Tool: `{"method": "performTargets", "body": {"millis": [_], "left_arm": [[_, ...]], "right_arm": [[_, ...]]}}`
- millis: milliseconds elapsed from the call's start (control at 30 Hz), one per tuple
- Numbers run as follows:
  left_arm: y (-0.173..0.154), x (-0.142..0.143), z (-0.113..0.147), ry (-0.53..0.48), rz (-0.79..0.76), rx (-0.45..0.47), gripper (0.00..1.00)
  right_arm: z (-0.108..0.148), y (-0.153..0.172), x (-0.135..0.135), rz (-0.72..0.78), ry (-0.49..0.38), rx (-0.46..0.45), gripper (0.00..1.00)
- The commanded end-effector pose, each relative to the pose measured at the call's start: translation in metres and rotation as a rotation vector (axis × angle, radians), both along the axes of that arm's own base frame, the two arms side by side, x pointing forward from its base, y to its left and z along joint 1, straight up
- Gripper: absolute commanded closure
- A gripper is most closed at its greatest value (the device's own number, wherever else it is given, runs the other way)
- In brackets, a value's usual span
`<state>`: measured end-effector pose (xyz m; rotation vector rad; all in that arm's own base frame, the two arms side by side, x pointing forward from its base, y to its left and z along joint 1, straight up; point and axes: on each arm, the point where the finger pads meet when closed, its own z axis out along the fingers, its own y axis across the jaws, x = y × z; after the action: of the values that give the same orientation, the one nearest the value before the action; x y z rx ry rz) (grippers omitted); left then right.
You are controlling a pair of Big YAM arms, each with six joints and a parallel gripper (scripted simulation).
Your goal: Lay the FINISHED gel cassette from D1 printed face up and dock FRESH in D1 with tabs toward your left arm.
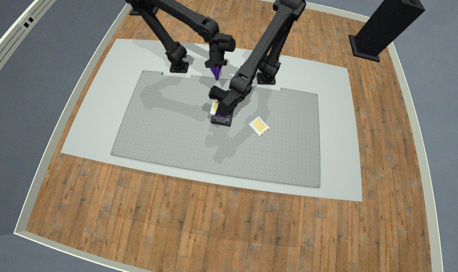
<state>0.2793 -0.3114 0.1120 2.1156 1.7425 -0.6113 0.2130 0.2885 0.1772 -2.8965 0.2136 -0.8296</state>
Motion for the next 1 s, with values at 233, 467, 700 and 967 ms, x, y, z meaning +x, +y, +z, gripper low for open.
{"method": "performTargets", "body": {"millis": [233, 467, 700, 967], "left_arm": [[-0.004, 0.005, 0.006, -0.023, 0.000, -0.018, 1.00], [-0.004, 0.005, 0.006, -0.023, 0.000, -0.018, 1.00], [-0.004, 0.005, 0.006, -0.023, 0.000, -0.018, 1.00], [-0.004, 0.005, 0.006, -0.023, 0.000, -0.018, 1.00]], "right_arm": [[0.047, 0.015, 0.003, 0.003, -0.031, 0.071, 1.00], [0.049, 0.015, 0.003, 0.003, -0.031, 0.071, 1.00], [0.056, 0.015, 0.002, 0.004, -0.031, 0.071, 1.00], [0.065, 0.014, 0.002, 0.004, -0.031, 0.071, 1.00]]}}
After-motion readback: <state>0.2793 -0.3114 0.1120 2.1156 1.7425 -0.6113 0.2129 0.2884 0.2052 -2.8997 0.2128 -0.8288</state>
